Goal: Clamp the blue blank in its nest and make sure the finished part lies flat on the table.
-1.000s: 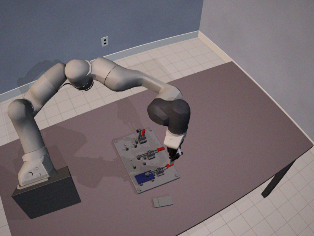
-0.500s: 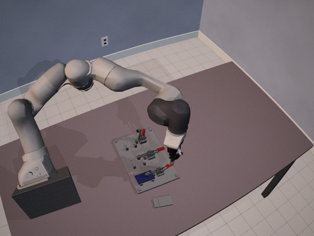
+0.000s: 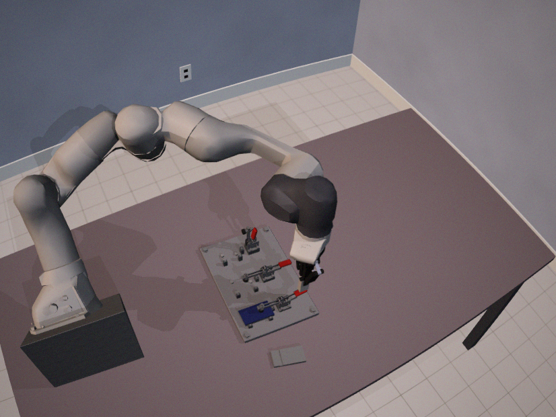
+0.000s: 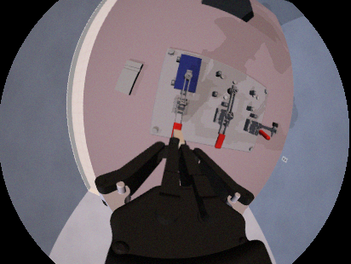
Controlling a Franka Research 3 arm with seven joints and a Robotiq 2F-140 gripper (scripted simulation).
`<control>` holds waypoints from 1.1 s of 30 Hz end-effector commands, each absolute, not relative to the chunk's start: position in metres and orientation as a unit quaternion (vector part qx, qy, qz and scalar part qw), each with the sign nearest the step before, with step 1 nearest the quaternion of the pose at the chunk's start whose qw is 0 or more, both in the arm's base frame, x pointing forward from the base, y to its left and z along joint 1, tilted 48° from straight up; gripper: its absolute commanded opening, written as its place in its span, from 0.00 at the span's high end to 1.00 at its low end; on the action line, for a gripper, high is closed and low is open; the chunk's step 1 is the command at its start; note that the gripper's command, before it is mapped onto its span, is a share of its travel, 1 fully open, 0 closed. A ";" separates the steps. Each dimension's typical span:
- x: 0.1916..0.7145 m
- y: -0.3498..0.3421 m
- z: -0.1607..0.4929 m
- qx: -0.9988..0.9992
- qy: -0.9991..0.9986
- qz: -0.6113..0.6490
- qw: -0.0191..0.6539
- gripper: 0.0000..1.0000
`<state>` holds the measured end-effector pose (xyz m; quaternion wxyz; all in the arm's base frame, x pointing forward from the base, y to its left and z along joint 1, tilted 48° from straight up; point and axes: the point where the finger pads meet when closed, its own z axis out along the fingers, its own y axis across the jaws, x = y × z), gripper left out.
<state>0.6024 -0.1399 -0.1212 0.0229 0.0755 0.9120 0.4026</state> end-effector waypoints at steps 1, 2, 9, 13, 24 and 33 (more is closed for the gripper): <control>0.604 -0.137 -0.122 0.077 0.912 0.403 0.023 1.00; 0.604 -0.137 -0.122 0.077 0.912 0.403 0.023 1.00; 0.604 -0.136 -0.123 0.077 0.912 0.403 0.023 1.00; 0.604 -0.136 -0.123 0.077 0.912 0.403 0.023 1.00; 0.604 -0.135 -0.125 0.077 0.912 0.403 0.023 1.00; 0.604 -0.135 -0.125 0.077 0.912 0.403 0.023 1.00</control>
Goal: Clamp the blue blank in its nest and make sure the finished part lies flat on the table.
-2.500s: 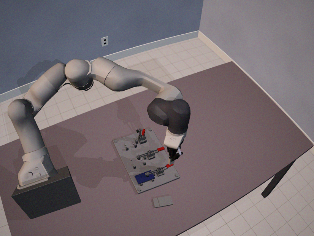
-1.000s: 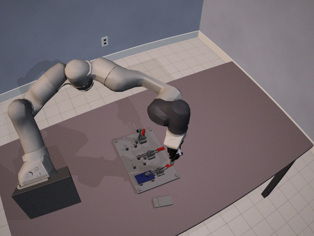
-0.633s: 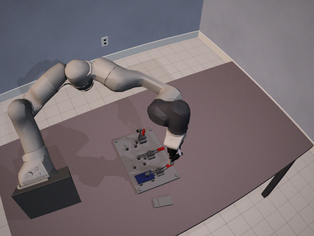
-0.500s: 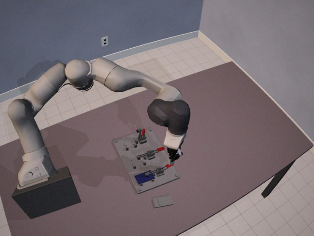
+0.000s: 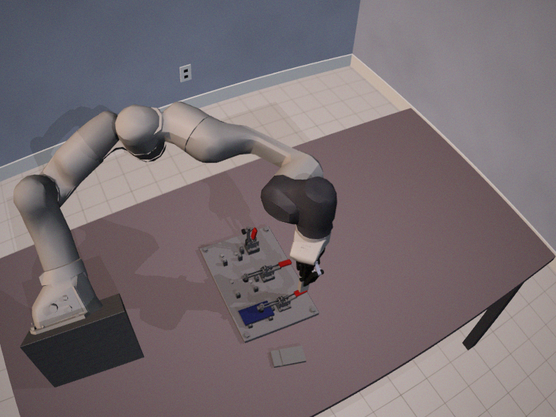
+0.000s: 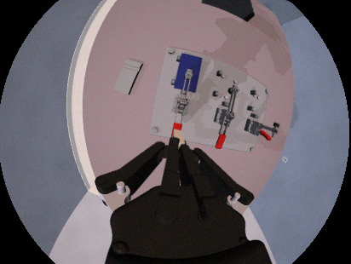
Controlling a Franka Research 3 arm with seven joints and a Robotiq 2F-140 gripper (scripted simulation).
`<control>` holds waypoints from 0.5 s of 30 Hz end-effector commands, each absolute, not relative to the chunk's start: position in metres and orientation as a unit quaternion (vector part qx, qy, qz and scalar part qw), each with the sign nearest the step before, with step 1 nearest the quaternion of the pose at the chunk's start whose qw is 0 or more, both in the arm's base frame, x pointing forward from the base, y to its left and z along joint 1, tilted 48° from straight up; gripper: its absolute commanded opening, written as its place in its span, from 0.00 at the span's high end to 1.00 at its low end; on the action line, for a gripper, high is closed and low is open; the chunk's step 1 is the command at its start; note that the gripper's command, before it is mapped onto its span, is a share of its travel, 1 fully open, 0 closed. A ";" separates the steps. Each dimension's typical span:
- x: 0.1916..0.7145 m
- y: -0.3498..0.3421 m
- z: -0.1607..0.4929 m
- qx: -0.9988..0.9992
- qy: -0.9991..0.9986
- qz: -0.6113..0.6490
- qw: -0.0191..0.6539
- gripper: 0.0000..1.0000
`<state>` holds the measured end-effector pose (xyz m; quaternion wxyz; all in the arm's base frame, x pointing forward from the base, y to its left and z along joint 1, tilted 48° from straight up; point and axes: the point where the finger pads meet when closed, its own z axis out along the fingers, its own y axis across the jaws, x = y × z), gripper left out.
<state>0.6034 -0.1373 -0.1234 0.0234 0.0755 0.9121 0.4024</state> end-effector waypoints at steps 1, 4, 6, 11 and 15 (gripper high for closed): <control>0.604 -0.135 -0.125 0.077 0.912 0.403 0.023 1.00; 0.604 -0.134 -0.125 0.077 0.912 0.403 0.023 1.00; 0.604 -0.134 -0.125 0.077 0.912 0.403 0.023 1.00; 0.604 -0.133 -0.126 0.077 0.912 0.403 0.023 1.00; 0.604 -0.133 -0.126 0.077 0.912 0.403 0.023 1.00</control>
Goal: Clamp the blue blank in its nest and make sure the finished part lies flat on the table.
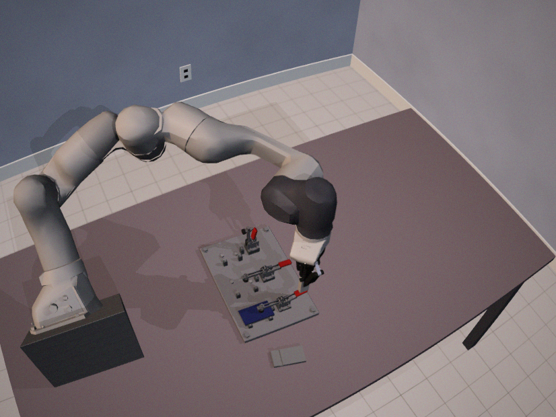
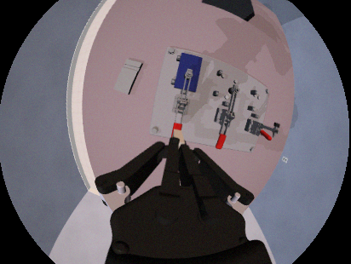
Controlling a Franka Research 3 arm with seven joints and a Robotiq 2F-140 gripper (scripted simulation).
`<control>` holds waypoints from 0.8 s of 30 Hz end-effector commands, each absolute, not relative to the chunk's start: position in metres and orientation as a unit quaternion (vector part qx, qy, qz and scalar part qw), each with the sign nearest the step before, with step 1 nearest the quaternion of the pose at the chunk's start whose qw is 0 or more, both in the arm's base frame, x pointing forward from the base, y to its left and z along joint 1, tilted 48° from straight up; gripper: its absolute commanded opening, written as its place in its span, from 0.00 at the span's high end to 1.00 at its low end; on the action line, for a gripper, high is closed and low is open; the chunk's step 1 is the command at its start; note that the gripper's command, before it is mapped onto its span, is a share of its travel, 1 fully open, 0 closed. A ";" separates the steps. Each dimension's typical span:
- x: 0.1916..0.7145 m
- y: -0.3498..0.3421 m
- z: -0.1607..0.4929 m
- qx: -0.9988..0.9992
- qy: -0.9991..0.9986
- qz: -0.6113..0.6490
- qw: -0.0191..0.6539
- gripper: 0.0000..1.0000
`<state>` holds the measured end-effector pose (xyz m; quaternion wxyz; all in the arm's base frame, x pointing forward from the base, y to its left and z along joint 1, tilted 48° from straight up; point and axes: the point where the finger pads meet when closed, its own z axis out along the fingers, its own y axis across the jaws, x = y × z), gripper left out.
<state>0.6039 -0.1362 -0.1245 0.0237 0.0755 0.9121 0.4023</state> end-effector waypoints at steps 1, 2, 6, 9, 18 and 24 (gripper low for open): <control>0.604 -0.133 -0.126 0.077 0.912 0.403 0.023 1.00; 0.604 -0.133 -0.126 0.077 0.912 0.403 0.023 1.00; 0.604 -0.133 -0.126 0.077 0.912 0.403 0.023 1.00; 0.604 -0.132 -0.127 0.077 0.912 0.403 0.023 1.00; 0.604 -0.132 -0.127 0.077 0.912 0.403 0.023 1.00; 0.604 -0.132 -0.127 0.077 0.912 0.403 0.023 1.00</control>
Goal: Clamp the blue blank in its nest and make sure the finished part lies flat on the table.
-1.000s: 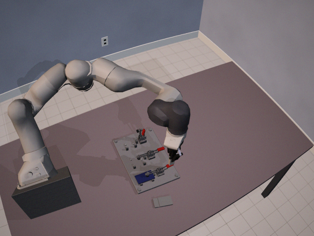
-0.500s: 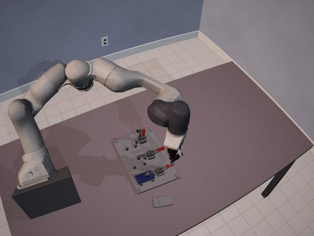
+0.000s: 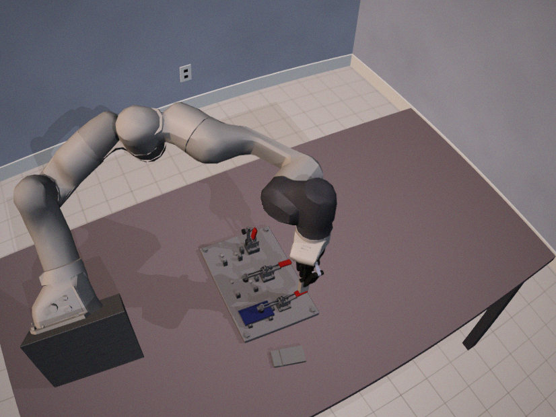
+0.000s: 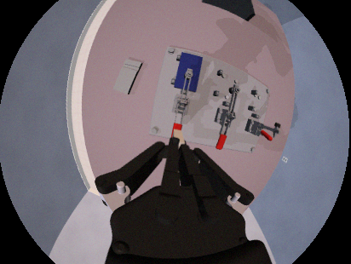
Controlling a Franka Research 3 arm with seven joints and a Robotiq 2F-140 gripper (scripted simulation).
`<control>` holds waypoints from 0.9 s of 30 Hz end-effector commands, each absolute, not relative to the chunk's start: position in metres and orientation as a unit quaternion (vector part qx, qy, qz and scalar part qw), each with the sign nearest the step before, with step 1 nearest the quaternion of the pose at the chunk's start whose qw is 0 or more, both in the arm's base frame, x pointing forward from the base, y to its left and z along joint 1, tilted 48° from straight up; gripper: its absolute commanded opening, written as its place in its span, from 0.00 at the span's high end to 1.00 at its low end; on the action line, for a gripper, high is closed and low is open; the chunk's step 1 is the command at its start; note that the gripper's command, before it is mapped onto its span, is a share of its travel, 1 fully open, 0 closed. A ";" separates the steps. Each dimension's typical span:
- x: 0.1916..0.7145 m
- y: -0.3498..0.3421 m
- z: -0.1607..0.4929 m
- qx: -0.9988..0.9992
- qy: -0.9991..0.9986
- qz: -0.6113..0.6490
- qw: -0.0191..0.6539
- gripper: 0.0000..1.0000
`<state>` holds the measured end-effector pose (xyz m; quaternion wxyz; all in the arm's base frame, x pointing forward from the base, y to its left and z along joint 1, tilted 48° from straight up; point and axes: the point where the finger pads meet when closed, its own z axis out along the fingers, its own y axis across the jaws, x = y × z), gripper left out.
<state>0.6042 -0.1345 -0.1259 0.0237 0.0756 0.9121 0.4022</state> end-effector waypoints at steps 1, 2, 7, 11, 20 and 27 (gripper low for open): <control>0.604 -0.131 -0.128 0.077 0.912 0.403 0.023 1.00; 0.604 -0.131 -0.128 0.077 0.912 0.403 0.023 1.00; 0.605 -0.130 -0.129 0.077 0.912 0.403 0.023 1.00; 0.605 -0.130 -0.129 0.077 0.912 0.403 0.023 1.00; 0.605 -0.130 -0.129 0.077 0.912 0.403 0.023 1.00; 0.605 -0.129 -0.130 0.077 0.912 0.403 0.023 1.00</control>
